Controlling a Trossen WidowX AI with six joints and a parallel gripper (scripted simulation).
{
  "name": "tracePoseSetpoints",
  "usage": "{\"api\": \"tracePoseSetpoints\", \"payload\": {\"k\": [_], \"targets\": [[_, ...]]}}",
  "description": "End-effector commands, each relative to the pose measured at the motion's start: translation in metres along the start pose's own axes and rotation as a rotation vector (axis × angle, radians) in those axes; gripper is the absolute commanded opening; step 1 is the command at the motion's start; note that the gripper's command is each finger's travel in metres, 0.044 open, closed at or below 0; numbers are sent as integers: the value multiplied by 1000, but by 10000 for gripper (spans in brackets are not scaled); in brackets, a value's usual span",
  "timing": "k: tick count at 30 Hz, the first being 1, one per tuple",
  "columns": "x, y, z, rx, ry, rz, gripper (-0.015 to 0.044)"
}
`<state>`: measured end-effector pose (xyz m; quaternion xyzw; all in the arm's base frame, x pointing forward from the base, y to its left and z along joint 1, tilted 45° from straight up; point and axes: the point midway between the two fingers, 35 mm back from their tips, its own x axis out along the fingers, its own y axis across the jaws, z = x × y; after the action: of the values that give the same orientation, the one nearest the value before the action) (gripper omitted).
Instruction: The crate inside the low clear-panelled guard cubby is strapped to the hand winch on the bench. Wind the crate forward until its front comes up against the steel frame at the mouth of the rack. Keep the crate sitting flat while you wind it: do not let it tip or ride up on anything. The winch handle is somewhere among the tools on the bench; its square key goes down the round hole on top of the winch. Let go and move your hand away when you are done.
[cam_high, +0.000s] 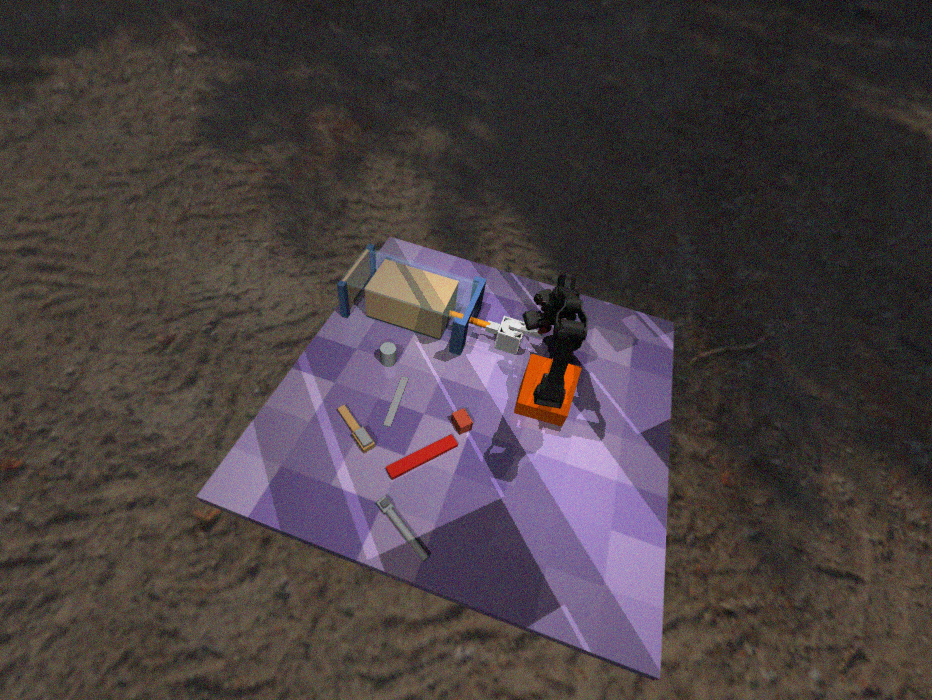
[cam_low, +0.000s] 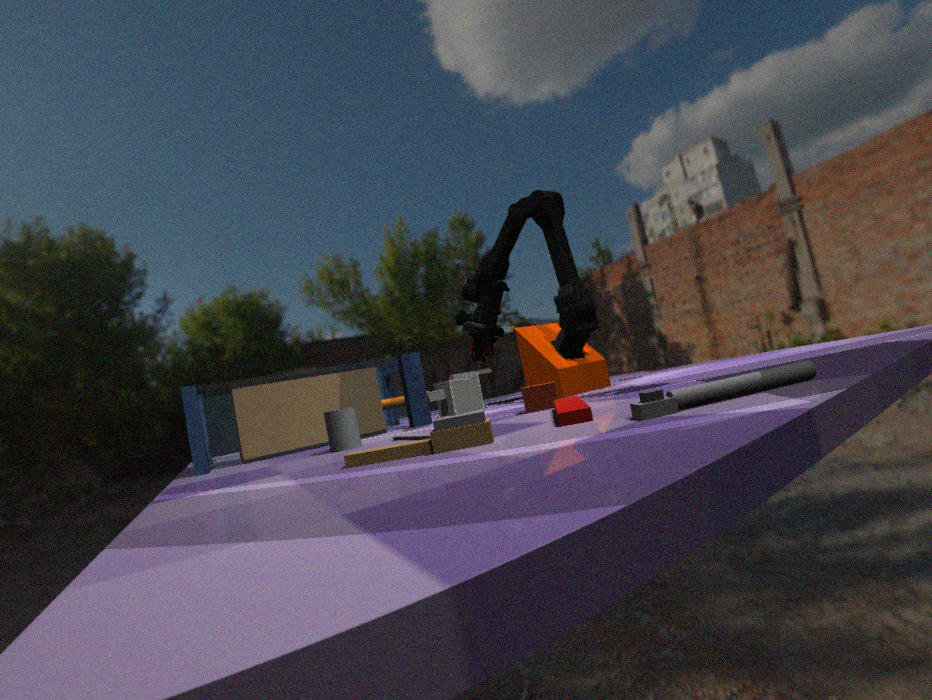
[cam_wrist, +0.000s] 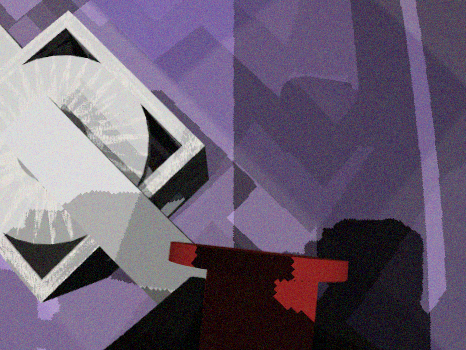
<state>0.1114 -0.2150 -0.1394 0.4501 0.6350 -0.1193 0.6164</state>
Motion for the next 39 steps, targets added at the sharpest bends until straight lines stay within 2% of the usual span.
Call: {"api": "tracePoseSetpoints", "payload": {"k": [1, 39], "targets": [[7, -7, 13, -13, -9, -9, 0], [34, -13, 77, -16, -15, -9, 0]]}}
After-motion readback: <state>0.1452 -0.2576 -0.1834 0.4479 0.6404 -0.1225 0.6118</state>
